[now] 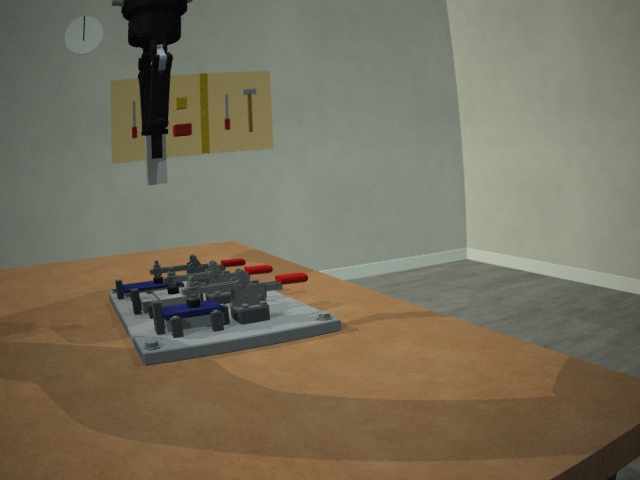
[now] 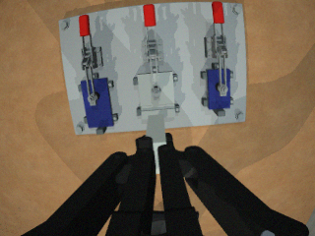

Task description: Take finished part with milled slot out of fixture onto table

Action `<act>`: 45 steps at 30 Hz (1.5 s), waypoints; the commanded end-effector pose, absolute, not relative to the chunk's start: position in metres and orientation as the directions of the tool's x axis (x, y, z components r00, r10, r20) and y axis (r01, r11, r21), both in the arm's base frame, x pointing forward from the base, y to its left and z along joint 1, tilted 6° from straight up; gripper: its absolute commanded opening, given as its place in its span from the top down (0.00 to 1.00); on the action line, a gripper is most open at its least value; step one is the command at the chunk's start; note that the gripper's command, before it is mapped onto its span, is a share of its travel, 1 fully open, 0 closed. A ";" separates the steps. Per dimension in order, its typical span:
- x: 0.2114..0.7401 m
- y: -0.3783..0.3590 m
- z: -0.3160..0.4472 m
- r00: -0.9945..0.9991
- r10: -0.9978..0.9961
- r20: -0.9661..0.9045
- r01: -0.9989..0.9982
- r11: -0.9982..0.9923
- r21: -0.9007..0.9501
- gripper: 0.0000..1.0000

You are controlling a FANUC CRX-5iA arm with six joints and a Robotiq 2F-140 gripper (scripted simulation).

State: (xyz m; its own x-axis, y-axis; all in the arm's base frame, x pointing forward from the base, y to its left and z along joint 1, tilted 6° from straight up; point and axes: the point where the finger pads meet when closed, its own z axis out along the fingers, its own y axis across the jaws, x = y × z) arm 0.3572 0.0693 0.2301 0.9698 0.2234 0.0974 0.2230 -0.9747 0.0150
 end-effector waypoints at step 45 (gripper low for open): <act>0.357 0.069 0.230 0.970 0.223 0.098 0.223 -0.975 0.015 0.42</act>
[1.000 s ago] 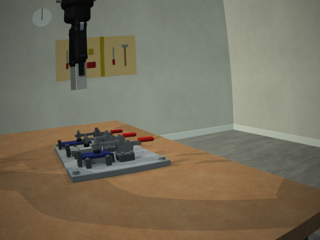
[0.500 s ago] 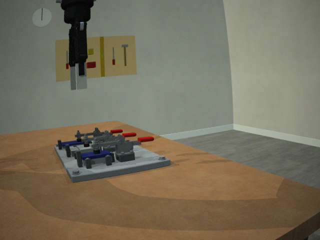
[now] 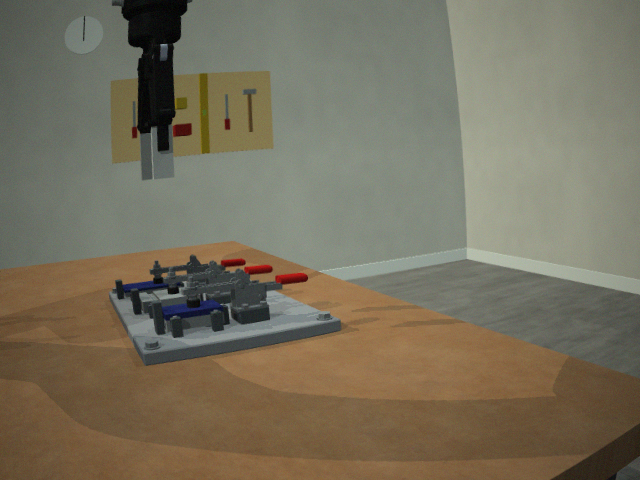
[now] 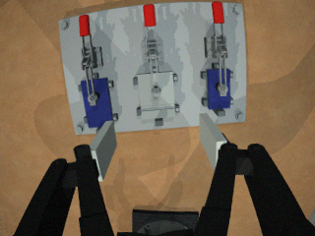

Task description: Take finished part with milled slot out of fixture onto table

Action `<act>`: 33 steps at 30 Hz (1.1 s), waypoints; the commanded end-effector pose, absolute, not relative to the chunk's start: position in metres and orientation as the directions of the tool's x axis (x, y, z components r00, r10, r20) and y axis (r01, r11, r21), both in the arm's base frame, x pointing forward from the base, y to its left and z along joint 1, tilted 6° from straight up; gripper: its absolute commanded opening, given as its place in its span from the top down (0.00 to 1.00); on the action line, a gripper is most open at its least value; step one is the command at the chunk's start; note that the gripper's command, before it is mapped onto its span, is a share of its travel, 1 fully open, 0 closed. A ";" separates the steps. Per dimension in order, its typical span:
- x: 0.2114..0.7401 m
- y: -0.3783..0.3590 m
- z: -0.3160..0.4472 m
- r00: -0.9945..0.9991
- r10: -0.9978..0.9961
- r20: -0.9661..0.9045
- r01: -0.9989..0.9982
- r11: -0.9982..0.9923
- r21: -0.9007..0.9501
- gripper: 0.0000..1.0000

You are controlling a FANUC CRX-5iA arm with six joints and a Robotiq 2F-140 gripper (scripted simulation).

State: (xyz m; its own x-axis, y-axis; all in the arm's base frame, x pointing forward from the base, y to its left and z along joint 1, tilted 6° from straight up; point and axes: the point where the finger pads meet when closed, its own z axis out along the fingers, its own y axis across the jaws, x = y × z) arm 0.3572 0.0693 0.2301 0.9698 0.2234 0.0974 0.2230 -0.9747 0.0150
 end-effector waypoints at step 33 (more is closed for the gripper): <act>0.357 0.069 0.230 0.970 0.223 0.098 0.223 -0.975 0.015 0.72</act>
